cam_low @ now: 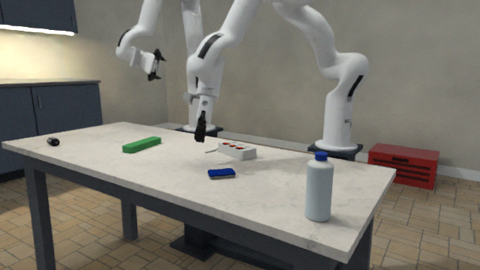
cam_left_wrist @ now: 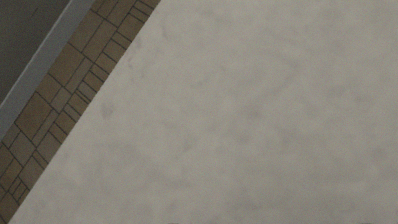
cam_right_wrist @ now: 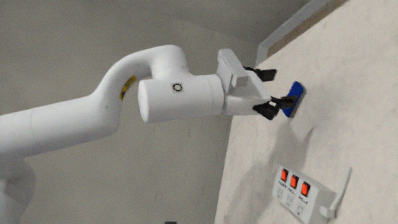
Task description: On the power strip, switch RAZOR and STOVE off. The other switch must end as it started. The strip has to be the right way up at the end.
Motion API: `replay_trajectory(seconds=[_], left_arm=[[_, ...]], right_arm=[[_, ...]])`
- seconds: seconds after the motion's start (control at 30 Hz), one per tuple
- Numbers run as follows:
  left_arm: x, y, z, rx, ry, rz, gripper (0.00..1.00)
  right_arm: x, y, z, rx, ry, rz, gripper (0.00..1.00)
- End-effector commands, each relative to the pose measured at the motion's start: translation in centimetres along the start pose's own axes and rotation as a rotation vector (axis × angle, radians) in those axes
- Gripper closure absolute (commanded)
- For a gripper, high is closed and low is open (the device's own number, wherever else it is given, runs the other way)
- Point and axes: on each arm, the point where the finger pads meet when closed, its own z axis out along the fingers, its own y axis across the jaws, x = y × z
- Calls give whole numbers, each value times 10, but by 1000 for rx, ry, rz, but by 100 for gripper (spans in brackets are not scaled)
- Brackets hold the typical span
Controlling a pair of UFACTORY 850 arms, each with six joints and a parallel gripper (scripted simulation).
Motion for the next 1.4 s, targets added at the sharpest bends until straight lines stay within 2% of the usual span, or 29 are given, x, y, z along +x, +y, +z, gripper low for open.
replay_trajectory(seconds=[0.0,0.17,0.23,0.5,0.73,0.8,1.23,1.3,1.37], left_arm=[[1,-1,-1,1,2,-1,0],[1,-1,-1,1,2,-1,0],[1,-1,-1,1,2,-1,0],[1,-1,-1,1,2,-1,0],[1,-1,-1,1,2,-1,0],[1,-1,-1,1,2,-1,0],[1,-1,-1,1,2,-1,0],[1,-1,-1,1,2,-1,0],[1,-1,-1,1,2,-1,0]], right_arm=[[0,7,-25,-76,-13,71,0],[-1,16,-59,-185,-13,172,0],[-1,16,-59,-185,-13,172,0],[-10,27,-125,-387,25,363,0],[-26,30,-190,-577,102,551,0],[-26,30,-190,-577,102,551,0],[-71,12,-311,-903,330,894,0],[-79,7,-327,-946,370,941,0],[-79,7,-327,-946,370,941,0]])
